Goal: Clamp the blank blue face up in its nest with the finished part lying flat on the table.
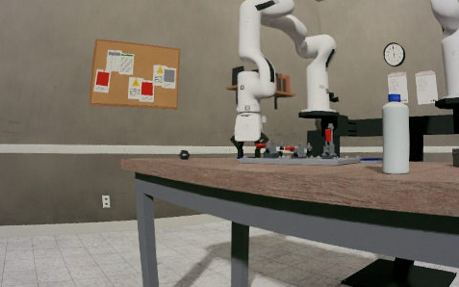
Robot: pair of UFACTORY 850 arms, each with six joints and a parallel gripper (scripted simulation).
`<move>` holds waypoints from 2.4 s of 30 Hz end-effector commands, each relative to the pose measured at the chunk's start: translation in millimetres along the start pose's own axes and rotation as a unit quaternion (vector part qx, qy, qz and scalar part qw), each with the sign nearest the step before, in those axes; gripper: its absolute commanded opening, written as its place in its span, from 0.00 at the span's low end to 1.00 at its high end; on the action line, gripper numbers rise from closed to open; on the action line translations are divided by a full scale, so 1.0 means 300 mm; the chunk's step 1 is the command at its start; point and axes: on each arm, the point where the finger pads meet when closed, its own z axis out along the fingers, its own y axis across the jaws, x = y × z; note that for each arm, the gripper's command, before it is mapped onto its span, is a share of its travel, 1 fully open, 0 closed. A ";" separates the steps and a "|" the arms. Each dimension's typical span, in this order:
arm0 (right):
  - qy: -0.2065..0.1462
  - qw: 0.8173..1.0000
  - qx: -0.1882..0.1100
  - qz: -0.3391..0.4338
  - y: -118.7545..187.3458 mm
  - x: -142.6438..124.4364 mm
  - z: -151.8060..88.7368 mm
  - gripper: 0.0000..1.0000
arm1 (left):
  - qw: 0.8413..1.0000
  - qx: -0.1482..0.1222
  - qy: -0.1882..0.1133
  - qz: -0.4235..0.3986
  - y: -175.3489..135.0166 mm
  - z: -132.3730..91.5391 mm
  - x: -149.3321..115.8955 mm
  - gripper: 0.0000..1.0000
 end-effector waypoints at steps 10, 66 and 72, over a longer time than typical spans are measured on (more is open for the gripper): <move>-0.001 1.000 0.000 0.000 -0.001 -0.003 -0.002 0.00 | 1.000 0.000 0.001 0.000 0.000 -0.003 0.001 1.00; -0.001 1.000 0.000 0.000 -0.001 -0.003 -0.332 0.00 | 1.000 0.000 0.001 0.000 0.000 -0.003 0.001 1.00; -0.001 1.000 0.000 0.000 -0.001 -0.003 -0.369 0.00 | 1.000 0.000 0.001 0.000 0.000 -0.003 0.001 1.00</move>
